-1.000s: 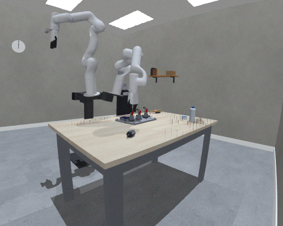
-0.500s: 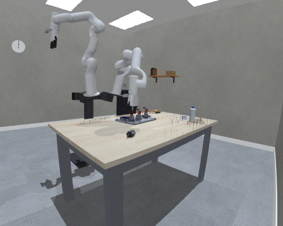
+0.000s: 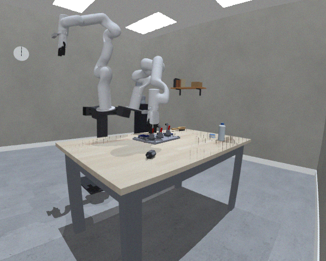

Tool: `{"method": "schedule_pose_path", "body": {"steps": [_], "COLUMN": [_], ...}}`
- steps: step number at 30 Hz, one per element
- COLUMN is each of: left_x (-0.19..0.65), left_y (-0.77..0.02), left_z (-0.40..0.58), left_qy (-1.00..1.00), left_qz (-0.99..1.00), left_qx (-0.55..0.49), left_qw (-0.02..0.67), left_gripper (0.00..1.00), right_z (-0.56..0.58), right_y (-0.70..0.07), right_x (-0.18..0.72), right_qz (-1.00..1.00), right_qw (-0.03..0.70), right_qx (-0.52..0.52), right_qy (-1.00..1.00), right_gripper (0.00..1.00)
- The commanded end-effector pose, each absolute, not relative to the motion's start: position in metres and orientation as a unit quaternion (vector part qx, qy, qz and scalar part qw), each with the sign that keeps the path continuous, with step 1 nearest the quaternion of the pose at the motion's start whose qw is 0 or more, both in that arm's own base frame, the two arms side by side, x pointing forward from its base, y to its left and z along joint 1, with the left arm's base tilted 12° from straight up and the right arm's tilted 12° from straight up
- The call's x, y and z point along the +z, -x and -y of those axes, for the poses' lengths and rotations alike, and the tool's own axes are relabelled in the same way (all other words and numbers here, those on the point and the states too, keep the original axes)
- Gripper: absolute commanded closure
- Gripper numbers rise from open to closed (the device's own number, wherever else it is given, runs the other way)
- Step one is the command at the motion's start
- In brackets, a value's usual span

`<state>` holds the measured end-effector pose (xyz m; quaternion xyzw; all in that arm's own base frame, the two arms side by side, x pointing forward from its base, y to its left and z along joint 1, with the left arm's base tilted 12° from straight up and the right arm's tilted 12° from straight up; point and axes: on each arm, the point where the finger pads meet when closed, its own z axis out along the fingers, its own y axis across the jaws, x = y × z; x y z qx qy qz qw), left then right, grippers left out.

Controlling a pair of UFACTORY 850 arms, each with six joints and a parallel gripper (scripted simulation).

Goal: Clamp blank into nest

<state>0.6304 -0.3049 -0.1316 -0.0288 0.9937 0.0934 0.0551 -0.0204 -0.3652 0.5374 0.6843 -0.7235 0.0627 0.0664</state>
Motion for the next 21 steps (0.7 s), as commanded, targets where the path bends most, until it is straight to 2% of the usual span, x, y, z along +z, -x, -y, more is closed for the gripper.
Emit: {"method": "schedule_pose_path", "body": {"steps": [1,6,7,21], "left_x": [-0.1305,-0.1305,-0.1305,-0.1303], "left_y": [-0.6316,-0.6316,-0.6316,-0.6316], "left_z": [0.3058,0.3057,0.3057,0.3058], "left_qy": [0.029,0.029,0.029,0.029], "left_qz": [-0.994,-0.994,-0.994,-0.994], "left_qx": [0.093,0.093,0.093,0.093], "left_qw": [0.056,0.056,0.056,0.056], "left_gripper": [0.52,0.52,1.0,1.0], "right_z": [0.3655,0.3655,0.3655,0.3655], "right_y": [0.0204,0.0204,0.0204,0.0204], "right_x": [0.5383,0.5383,0.5383,0.5383], "right_qz": [0.723,0.723,0.723,0.723], "right_qw": [0.067,0.067,0.067,0.067], "right_qx": [0.063,0.063,0.063,0.063], "right_qy": [-0.684,-0.684,-0.684,-0.684], "right_gripper": [0.0,0.0,0.0,0.0]}}
